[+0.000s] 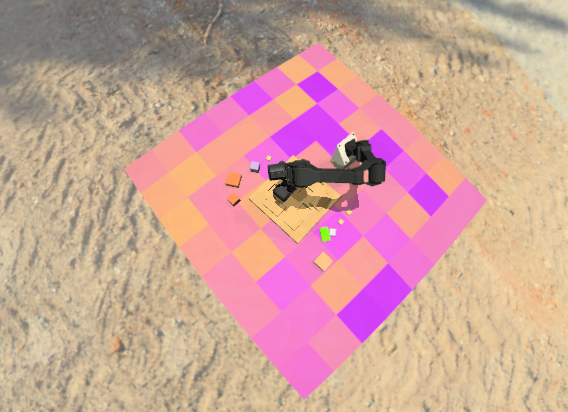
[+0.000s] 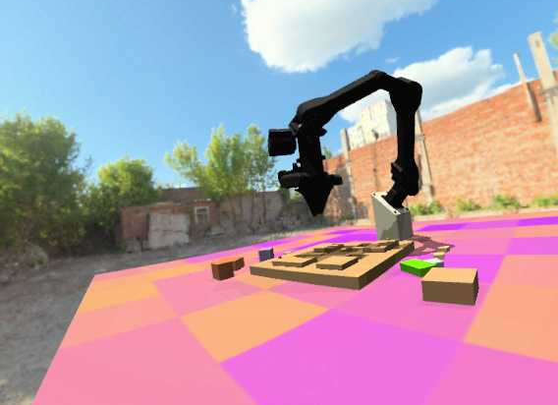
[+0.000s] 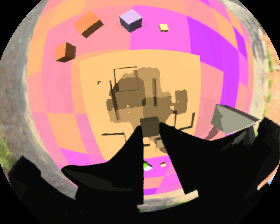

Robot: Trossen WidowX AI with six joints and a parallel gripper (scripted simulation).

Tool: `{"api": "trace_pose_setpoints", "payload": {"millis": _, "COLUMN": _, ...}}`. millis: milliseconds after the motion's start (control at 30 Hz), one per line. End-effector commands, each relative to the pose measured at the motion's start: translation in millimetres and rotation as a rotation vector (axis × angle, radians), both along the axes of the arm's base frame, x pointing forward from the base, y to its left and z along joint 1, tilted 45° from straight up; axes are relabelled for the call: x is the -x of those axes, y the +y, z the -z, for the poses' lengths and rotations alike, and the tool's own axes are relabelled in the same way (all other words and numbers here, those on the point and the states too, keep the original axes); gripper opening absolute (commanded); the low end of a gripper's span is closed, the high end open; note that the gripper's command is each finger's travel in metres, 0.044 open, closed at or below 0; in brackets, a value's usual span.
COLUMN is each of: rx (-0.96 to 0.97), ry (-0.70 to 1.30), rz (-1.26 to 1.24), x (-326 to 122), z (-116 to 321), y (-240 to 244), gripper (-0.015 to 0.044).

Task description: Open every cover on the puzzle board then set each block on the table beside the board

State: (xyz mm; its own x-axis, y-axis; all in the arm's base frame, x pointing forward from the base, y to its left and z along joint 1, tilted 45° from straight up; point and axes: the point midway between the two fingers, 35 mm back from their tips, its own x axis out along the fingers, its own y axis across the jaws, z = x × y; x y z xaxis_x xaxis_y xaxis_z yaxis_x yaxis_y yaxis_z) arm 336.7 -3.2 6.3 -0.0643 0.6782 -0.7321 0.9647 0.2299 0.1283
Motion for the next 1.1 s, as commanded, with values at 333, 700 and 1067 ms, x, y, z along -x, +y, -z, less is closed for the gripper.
{"api": "trace_pose_setpoints", "payload": {"millis": 333, "rx": 0.020, "ry": -0.004, "rz": 0.001, "x": 5, "z": 35, "y": -45, "gripper": 0.0080}}
{"api": "trace_pose_setpoints", "payload": {"millis": 700, "rx": 0.023, "ry": -0.002, "rz": 0.000, "x": 16, "z": 63, "y": -76, "gripper": 0.0080}}
{"api": "trace_pose_setpoints", "payload": {"millis": 1067, "rx": 0.019, "ry": 0.001, "rz": -0.004, "x": 32, "z": 92, "y": -106, "gripper": 0.0080}}
